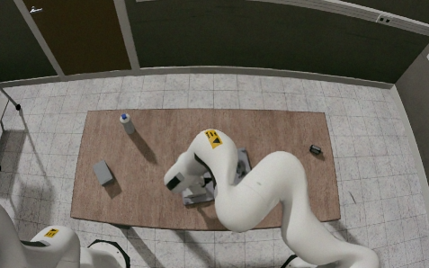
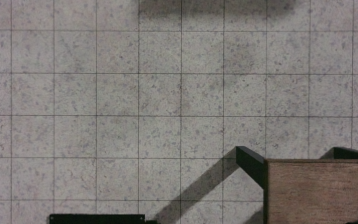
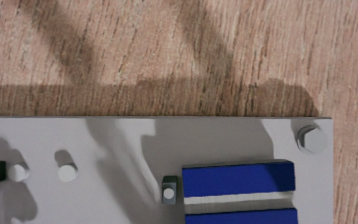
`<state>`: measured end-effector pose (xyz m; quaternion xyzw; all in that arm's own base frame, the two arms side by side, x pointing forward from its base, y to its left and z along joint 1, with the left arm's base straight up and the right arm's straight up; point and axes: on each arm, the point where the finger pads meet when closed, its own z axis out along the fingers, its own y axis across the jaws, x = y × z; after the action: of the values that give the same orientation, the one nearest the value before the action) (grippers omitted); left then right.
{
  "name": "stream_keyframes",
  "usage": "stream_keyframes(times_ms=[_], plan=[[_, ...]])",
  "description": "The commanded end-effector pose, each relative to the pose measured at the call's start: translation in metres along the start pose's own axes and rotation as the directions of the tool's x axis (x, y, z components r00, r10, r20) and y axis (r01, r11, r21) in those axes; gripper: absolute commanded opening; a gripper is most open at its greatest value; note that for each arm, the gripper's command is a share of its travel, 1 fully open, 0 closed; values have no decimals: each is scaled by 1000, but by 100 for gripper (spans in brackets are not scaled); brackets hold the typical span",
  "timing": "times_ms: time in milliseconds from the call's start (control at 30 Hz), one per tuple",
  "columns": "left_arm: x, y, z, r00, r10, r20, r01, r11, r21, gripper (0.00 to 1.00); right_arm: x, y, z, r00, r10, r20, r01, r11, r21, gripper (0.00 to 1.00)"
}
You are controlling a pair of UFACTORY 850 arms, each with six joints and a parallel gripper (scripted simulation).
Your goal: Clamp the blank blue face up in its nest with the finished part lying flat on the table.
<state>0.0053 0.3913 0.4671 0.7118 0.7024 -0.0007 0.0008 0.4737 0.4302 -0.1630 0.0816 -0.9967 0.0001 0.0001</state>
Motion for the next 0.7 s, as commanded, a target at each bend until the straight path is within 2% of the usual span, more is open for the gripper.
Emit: stream_keyframes(times_ms=[0,667], plan=[[0,0,-1,1000,0,-2,0,1000,0,100,-1,1,4,1000,0,2,0,1000,-1,100],[0,0,-1,1000,0,-2,0,1000,0,100,-1,1,21,1000,0,2,0,1000,-1,100]])
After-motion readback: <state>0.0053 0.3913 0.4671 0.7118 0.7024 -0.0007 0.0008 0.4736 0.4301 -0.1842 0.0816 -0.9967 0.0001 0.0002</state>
